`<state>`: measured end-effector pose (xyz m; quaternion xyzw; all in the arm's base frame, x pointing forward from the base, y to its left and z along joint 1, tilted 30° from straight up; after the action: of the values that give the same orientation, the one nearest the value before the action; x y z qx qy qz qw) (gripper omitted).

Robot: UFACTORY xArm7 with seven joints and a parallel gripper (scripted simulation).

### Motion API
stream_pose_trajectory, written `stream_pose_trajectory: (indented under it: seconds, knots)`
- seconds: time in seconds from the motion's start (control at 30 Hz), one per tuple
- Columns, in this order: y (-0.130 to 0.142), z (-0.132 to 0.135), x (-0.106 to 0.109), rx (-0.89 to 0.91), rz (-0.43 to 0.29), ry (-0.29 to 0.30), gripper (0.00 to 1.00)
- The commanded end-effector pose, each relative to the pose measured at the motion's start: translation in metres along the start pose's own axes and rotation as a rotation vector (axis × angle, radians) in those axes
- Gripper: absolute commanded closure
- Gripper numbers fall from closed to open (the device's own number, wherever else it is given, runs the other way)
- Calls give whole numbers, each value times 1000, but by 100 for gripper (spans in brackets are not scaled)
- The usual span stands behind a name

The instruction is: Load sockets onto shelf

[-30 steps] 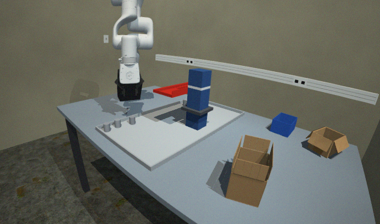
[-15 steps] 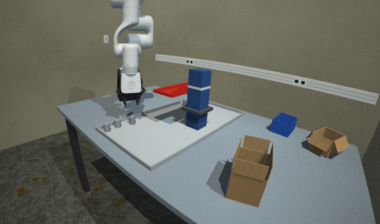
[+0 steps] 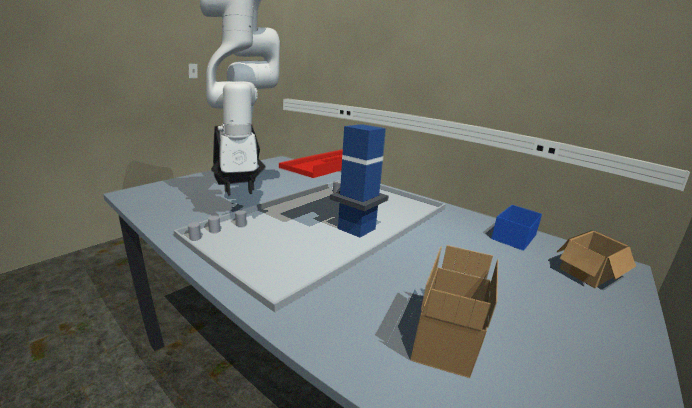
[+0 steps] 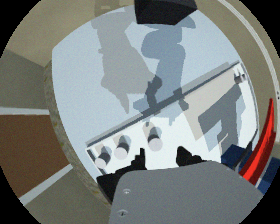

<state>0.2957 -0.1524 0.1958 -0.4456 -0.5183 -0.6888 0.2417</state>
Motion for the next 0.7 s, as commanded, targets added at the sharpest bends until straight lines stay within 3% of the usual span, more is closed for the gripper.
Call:
stream_pose_trajectory:
  seconds: [0.0,0.2,0.67]
  knots:
    - [1,0,-11,0,-1,0,39]
    - [1,0,-25,0,-1,1,39]
    - [1,0,-29,0,-1,1,39]
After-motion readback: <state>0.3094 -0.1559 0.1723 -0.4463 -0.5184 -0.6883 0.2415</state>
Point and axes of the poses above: the point where the finger pads meet when closed, its own x axis back along the fingers, its own z axis across the jaws, y = z × x, the point moved 8 cm from there along x, back along the fingers, and after that the axes turned 1 degree about -x, right-handed, at the moved point
